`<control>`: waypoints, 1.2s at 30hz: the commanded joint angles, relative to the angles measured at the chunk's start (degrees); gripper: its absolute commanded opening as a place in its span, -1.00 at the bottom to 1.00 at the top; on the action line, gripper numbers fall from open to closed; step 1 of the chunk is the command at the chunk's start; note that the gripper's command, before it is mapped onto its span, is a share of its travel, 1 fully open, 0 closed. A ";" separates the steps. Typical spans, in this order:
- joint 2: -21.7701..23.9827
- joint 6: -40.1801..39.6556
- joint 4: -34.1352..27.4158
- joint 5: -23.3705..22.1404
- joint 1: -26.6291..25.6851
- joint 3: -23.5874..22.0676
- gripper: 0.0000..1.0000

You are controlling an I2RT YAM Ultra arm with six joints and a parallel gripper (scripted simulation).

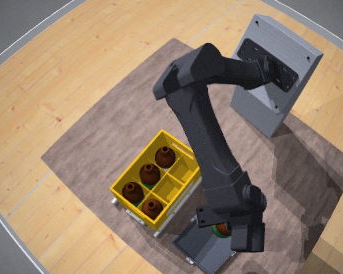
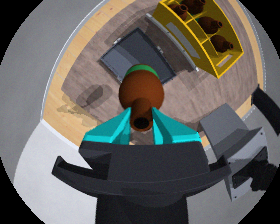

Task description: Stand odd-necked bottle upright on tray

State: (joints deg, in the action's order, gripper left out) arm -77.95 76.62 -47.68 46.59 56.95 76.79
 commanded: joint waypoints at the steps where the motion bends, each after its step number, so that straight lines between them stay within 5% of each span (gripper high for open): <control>1: 0.95 0.44 -1.00 0.59 1.82 2.19 -1.00; 36: 0.18 -1.18 1.95 -0.64 0.88 1.67 -1.00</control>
State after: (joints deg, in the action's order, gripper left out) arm -78.24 76.29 -47.16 46.30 56.95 76.77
